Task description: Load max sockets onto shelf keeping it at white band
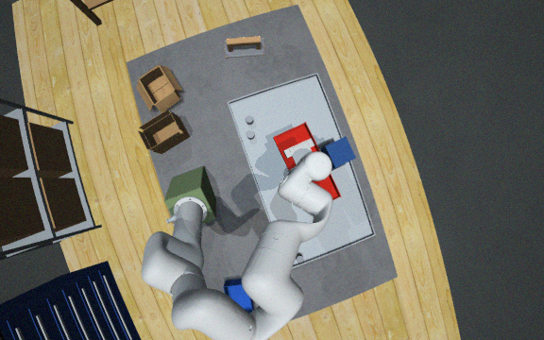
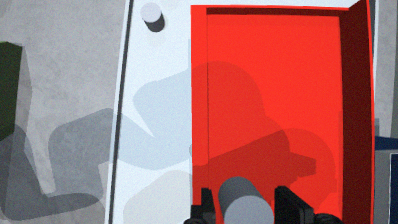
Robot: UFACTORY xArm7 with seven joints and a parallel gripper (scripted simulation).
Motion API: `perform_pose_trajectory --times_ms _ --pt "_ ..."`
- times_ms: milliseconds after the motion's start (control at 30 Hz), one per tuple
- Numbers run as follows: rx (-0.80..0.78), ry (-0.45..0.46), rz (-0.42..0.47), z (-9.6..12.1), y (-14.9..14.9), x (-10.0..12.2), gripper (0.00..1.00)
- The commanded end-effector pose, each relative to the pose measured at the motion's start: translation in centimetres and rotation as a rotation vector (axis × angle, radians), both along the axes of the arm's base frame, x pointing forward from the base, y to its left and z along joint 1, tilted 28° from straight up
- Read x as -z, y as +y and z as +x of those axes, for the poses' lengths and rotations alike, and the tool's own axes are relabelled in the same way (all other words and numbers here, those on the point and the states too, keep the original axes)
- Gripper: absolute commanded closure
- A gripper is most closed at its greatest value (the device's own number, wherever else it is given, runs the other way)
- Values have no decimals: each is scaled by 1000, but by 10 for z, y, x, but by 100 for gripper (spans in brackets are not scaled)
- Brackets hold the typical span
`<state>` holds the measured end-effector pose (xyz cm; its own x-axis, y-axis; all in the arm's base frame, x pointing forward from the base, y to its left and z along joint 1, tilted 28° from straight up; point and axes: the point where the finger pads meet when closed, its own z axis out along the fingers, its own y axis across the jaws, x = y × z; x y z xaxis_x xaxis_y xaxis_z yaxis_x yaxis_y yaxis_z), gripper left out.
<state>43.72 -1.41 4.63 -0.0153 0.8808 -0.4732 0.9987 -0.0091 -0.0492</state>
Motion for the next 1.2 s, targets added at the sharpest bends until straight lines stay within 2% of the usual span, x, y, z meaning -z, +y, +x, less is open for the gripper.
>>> perform_pose_trajectory --times_ms 0,867,1167 --pt "-2 -4 2 2 3 -4 48" --pt "-2 -4 2 4 32 -59 48" --pt "-2 -4 2 5 37 -68 48"
